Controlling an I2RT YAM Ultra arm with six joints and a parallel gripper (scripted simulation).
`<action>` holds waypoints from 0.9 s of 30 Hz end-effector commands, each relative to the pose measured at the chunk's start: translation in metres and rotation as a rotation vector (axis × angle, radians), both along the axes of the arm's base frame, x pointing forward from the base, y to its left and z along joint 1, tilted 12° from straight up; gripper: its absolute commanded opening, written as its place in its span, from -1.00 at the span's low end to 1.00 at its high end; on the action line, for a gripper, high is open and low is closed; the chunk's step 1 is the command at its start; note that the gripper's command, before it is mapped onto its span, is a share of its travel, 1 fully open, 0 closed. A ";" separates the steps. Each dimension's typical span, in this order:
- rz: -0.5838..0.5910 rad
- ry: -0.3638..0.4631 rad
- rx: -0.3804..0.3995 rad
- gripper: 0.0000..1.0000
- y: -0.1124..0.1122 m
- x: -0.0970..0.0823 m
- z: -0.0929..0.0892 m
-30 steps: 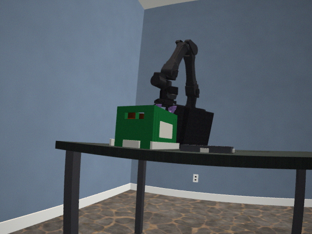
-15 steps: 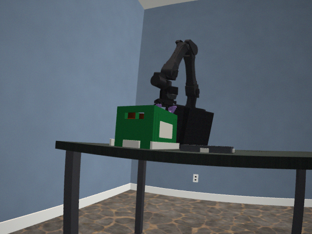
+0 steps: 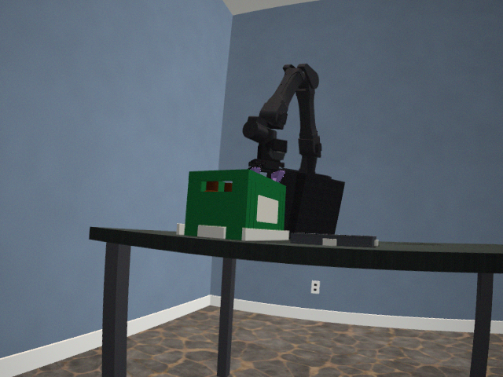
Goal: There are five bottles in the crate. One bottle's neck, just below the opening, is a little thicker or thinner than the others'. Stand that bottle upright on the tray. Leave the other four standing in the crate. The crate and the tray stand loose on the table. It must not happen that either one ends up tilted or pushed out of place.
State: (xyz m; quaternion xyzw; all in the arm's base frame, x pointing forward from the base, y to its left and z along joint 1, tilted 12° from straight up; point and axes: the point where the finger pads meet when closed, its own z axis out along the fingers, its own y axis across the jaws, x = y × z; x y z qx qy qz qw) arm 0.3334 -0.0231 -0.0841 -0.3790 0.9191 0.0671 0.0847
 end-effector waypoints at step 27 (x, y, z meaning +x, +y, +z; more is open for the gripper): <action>-0.002 0.010 0.006 -1.00 0.003 -0.007 -0.006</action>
